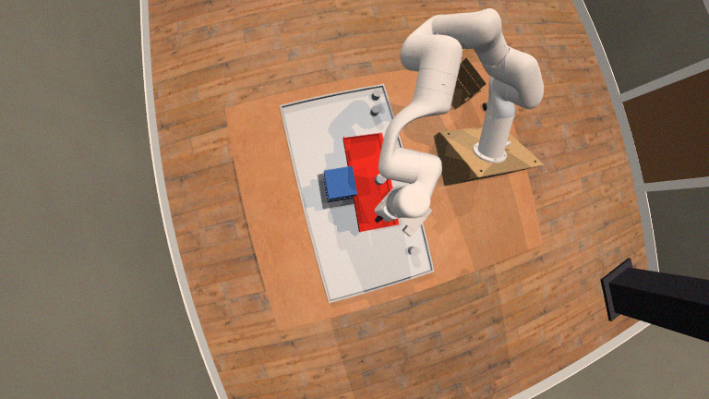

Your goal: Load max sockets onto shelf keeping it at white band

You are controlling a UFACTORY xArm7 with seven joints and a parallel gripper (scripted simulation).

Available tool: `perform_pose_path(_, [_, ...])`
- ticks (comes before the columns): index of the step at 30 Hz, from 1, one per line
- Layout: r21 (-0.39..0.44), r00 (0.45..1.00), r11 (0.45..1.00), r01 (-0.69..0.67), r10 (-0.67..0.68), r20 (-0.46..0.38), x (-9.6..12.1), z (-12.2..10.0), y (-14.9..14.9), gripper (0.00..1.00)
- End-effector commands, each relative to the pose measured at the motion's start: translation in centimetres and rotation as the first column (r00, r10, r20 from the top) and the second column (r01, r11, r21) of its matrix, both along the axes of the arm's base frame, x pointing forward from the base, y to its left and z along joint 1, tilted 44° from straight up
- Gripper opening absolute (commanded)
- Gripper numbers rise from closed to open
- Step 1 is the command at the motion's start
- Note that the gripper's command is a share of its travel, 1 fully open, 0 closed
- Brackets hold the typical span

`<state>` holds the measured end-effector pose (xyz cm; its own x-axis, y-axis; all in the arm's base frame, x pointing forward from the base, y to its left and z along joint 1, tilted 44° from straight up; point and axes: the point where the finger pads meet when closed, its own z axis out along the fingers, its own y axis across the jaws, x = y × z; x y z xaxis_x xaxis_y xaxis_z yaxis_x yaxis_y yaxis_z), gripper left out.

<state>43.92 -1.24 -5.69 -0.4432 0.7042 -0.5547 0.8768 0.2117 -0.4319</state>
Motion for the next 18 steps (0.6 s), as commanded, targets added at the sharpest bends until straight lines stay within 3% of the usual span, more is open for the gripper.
perform_pose_path(1, [0.003, 1.000, 1.000, -0.003, 0.003, 0.004, 0.13, 0.02, 0.16, 0.00])
perform_pose_path(18, [0.003, 1.000, 1.000, -0.003, 0.003, 0.004, 0.08, -0.19, -0.03, 0.00])
